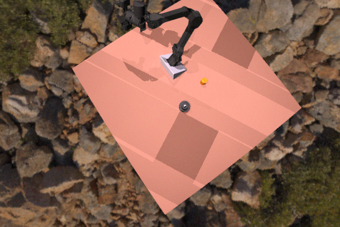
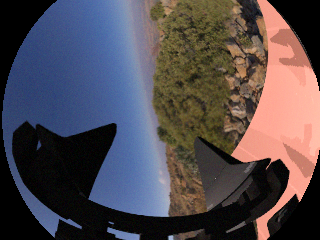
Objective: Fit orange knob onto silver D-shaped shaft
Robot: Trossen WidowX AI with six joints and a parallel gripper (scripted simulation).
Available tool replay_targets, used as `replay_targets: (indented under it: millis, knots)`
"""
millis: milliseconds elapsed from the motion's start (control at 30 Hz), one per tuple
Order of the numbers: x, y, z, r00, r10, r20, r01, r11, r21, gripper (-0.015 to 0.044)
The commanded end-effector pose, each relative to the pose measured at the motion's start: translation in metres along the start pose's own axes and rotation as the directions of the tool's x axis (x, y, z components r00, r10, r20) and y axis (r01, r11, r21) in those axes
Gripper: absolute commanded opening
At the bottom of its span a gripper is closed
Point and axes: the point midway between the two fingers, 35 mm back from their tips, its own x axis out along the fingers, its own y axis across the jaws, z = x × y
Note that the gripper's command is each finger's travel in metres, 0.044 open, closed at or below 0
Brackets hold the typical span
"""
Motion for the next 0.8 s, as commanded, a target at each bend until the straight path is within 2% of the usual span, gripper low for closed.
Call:
replay_targets:
  millis: [0,100,400,600,767]
  knots:
    - [0.0,0.0,0.0,1.0,0.0,0.0,0.0,1.0,0.0,0.0426]
    - [-0.007,-0.001,-0.01,0.999,-0.003,-0.038,0.001,0.999,-0.035,0.044]
    - [-0.074,-0.015,-0.085,0.942,-0.056,-0.33,-0.043,0.958,-0.284,0.044]
    - [-0.159,-0.045,-0.147,0.788,-0.178,-0.59,-0.145,0.877,-0.458,0.044]
    - [-0.238,-0.078,-0.175,0.611,-0.316,-0.725,-0.266,0.782,-0.564,0.044]
